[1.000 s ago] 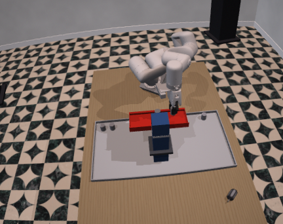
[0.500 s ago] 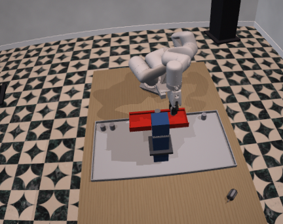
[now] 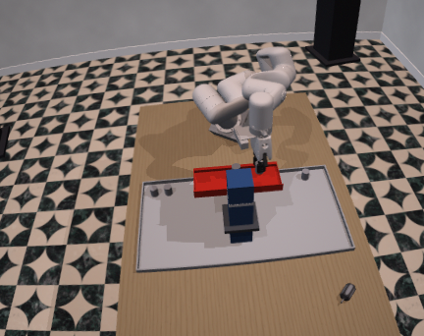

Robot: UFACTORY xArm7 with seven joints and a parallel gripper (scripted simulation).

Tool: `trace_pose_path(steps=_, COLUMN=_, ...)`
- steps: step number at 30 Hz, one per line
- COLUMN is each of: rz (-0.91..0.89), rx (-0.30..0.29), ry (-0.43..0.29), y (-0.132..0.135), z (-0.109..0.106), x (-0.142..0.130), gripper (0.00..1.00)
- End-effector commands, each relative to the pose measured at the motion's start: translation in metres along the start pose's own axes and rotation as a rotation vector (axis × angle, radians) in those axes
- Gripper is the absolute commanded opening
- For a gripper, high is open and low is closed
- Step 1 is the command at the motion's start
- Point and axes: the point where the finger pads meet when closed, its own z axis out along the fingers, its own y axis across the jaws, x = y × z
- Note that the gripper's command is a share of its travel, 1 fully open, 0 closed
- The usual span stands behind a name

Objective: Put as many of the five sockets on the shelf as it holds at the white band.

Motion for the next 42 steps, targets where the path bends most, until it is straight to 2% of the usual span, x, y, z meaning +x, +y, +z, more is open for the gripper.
trace_pose_path(steps=1, rz=-0.001, rx=0.004, ry=0.000, y=-0.0005, z=-0.0013, x=-0.0004, gripper=0.00)
trace_pose_path(steps=42, rz=-0.001, rx=0.004, ry=0.000, y=-0.0005, z=0.0032, x=-0.0004, gripper=0.00)
